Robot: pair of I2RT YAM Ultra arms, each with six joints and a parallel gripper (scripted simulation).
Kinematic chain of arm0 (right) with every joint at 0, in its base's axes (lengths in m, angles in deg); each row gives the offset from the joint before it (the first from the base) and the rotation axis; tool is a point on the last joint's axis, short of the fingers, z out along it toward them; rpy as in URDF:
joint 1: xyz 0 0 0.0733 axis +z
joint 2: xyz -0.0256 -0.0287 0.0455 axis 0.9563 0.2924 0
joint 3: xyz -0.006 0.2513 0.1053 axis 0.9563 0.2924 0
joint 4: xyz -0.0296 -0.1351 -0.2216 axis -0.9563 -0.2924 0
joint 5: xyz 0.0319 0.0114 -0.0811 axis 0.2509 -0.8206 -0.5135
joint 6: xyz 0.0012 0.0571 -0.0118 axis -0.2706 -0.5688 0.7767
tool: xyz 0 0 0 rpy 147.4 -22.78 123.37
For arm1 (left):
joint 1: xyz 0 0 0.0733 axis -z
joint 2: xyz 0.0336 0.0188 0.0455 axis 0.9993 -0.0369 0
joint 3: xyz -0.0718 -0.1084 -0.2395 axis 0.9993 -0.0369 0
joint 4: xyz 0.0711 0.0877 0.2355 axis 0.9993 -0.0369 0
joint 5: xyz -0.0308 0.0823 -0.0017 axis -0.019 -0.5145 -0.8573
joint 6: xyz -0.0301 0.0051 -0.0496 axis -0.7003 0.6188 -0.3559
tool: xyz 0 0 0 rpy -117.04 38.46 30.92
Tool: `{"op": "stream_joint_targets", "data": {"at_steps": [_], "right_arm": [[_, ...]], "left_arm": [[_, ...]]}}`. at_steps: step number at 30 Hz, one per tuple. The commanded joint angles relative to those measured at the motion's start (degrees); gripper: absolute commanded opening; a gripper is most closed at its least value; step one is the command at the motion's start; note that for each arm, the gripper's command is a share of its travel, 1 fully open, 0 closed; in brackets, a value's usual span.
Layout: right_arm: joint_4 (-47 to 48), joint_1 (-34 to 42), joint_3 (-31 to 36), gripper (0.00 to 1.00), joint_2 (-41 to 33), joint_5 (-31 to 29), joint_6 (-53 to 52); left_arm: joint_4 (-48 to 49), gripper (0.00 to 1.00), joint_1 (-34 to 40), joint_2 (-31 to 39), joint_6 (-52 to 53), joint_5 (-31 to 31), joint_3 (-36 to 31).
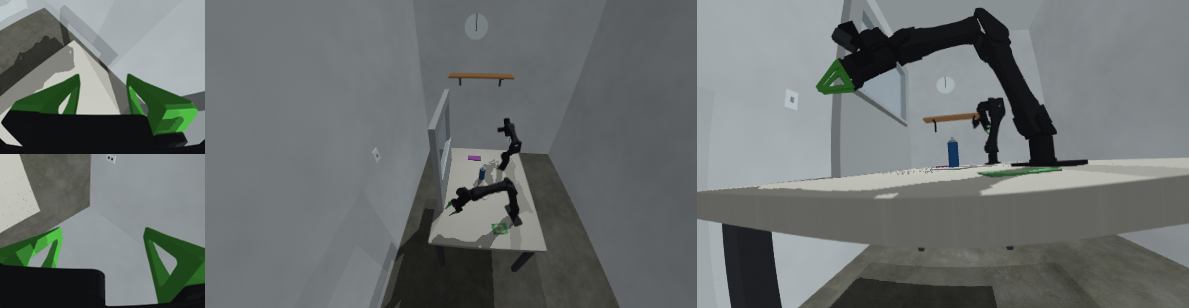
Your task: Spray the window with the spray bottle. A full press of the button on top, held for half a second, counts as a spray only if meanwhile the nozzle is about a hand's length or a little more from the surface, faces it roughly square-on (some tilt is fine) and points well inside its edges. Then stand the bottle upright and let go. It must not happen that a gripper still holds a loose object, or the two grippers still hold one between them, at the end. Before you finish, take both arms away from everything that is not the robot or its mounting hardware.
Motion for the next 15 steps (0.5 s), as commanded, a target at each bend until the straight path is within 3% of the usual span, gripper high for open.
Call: {"op": "stream_joint_targets", "data": {"at_steps": [1,15], "right_arm": [[4.0,1.5,1.0,1.0,1.1,1.5,-5.8],[18.8,15.2,3.3,1.0,3.0,6.8,-27.8]], "left_arm": [[2.5,0.56,-0.6,2.9,2.6,0.8,-0.7],[7.1,0.56,-3.0,15.0,10.6,4.2,-8.5]]}}
